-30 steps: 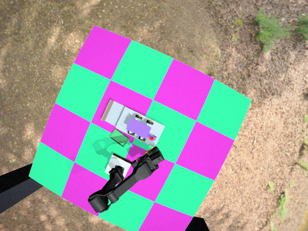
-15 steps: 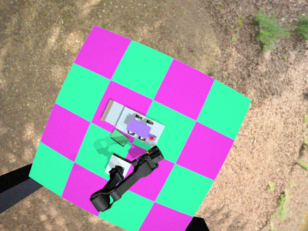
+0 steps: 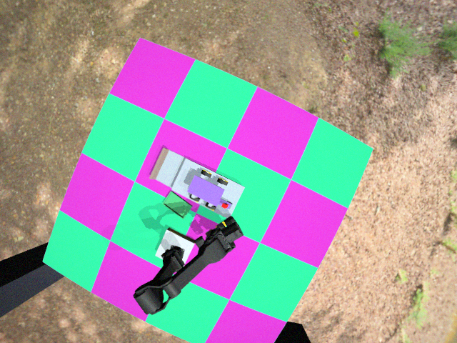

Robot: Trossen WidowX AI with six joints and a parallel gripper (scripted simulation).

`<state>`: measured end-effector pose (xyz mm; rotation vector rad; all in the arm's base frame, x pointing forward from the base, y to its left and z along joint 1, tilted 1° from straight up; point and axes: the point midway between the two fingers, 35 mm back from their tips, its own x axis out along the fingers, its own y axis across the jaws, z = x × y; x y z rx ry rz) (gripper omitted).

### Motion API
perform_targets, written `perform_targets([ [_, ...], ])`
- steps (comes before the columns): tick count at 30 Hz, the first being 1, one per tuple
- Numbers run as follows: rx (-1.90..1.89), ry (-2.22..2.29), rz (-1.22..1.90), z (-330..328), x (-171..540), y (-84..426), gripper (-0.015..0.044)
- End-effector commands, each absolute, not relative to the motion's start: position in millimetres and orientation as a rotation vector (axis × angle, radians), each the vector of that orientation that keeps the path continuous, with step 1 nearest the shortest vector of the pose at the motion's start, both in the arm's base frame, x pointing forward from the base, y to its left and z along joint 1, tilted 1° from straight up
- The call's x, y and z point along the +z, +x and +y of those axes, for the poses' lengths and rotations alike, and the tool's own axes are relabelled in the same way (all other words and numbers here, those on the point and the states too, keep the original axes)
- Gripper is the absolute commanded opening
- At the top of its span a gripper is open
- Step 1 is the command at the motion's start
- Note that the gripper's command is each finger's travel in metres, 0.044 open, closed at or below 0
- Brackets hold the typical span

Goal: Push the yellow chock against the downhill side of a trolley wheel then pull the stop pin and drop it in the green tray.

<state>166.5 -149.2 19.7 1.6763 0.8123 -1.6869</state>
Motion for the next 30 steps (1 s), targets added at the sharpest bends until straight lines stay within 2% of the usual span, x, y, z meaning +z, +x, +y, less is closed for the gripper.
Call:
perform_targets([
  [1, -1.685, 1.677, 0.809, -149.7, 21.0, 167.1, 0.0000],
  [30, -1.689, 1.685, 0.815, -145.0, 107.8, 159.6, 0.0000],
])
